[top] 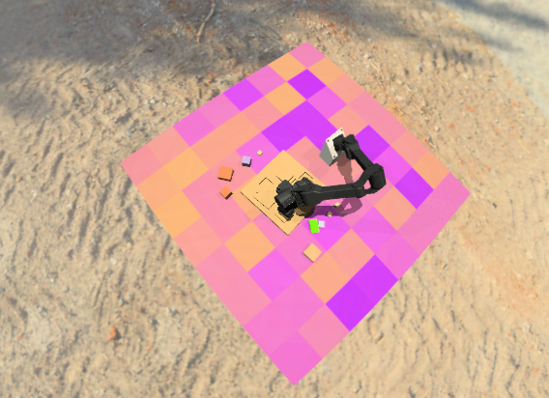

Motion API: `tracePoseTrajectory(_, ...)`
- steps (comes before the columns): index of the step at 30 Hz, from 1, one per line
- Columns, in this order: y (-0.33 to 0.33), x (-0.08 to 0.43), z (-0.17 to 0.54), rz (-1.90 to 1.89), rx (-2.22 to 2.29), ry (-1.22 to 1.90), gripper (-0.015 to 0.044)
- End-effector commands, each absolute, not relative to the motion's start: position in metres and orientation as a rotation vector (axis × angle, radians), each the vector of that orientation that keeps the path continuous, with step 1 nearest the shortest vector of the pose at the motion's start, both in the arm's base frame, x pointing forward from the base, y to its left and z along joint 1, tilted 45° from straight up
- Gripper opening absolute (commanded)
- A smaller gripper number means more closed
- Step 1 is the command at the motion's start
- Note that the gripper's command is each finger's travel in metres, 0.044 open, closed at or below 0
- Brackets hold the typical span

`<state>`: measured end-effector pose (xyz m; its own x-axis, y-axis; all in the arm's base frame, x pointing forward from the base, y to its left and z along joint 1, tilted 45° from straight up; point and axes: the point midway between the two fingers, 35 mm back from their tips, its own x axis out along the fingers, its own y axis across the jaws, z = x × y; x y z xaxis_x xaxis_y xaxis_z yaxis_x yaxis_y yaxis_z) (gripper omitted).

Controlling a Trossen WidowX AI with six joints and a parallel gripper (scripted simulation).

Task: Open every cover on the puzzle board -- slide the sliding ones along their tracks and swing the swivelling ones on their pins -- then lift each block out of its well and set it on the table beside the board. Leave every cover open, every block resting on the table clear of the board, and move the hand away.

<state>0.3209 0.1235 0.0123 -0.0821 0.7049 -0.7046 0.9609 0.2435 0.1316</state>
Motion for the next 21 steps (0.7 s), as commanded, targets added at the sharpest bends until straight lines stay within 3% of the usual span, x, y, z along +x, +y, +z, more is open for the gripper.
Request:
tracePoseTrajectory(1, 0.119, 0.323, 0.017, -0.485, 1.524, 1.845, 0.0080)
tracePoseTrajectory(21, 0.098, 0.325, 0.038, -0.485, 1.527, 1.845, 0.0080)
